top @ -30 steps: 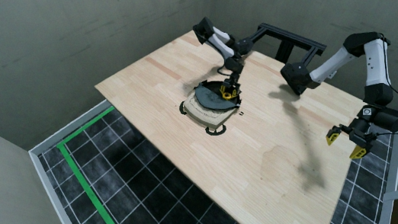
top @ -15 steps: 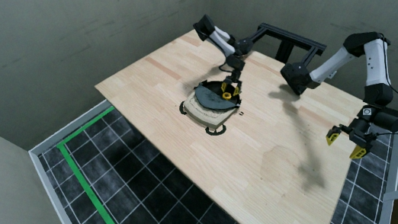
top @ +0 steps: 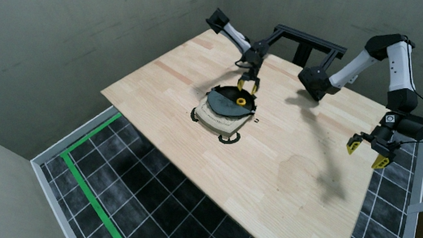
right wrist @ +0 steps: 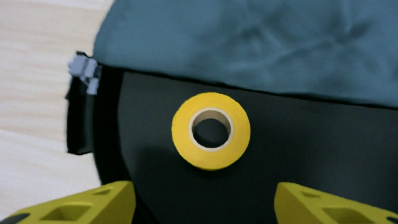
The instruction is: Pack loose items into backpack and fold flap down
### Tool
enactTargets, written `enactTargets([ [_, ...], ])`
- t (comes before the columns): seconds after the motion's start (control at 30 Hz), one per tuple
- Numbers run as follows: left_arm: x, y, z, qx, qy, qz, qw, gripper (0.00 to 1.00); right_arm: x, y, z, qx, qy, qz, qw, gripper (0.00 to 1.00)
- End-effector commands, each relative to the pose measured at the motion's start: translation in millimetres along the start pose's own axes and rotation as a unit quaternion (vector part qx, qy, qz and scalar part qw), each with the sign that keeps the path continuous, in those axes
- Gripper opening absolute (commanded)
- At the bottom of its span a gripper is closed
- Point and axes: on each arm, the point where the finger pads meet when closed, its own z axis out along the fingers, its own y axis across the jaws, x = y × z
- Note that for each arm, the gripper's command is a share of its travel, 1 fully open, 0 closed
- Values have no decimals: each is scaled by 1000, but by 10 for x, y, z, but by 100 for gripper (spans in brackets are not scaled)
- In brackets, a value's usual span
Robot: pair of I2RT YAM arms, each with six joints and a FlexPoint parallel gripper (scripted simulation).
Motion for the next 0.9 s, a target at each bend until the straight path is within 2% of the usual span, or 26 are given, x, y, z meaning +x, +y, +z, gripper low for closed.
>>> enactTargets([
  [0.0, -49, 21, -35, -4, -7, 3, 1000, 90, 25, -27, -146, 5, 11, 2, 1000, 67],
  [0.7, -49, 21, -35, -4, -7, 3, 1000, 90, -65, -4, -780, 5, 7, 11, 1000, 67],
  [0.87, -49, 21, -35, -4, -7, 3, 1000, 90, 11, -22, -728, 11, 19, 5, 1000, 67],
])
